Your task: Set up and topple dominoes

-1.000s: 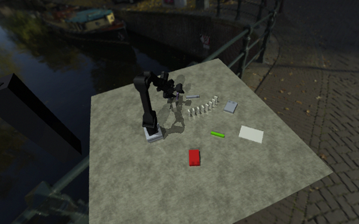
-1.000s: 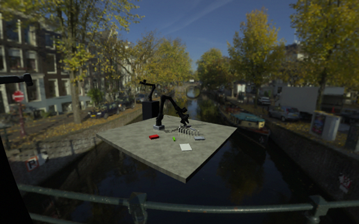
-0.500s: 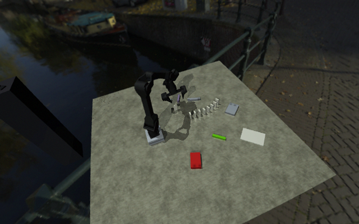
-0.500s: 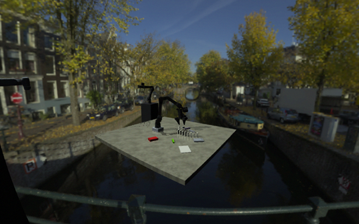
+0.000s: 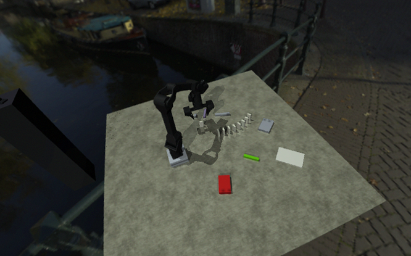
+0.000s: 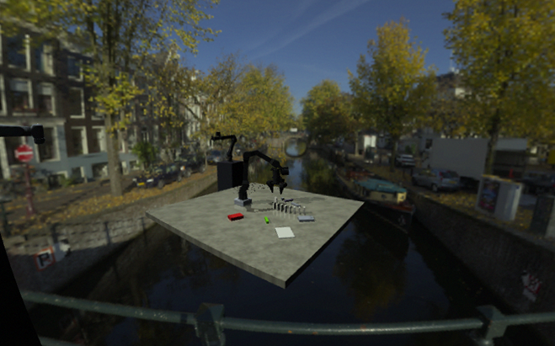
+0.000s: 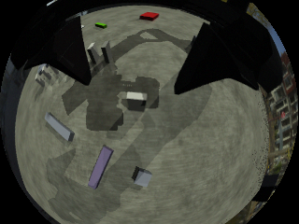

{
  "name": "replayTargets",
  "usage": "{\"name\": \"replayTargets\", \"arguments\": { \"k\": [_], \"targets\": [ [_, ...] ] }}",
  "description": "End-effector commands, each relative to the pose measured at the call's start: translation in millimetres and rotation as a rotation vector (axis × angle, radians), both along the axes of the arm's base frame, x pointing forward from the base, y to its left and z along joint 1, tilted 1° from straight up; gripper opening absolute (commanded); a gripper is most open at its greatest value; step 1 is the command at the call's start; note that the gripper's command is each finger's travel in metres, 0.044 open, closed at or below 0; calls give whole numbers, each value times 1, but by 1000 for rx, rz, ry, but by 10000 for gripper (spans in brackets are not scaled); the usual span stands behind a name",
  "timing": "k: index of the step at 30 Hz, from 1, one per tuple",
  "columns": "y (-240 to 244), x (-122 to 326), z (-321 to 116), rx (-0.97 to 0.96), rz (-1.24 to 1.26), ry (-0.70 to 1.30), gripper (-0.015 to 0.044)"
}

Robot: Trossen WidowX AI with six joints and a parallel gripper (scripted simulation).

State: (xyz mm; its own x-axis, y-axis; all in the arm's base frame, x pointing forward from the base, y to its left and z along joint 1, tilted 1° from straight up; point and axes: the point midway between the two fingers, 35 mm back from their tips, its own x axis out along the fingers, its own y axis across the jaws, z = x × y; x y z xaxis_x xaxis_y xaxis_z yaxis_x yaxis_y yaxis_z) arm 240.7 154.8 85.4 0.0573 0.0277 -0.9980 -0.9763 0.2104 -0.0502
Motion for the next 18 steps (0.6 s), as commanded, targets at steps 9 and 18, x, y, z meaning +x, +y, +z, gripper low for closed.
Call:
{"name": "replayTargets", "arguments": {
  "k": [9, 18],
  "targets": [
    [-2, -4, -47, -11, 3, 26, 440],
    [-2, -4, -59, -11, 3, 26, 440]
  ]
}}
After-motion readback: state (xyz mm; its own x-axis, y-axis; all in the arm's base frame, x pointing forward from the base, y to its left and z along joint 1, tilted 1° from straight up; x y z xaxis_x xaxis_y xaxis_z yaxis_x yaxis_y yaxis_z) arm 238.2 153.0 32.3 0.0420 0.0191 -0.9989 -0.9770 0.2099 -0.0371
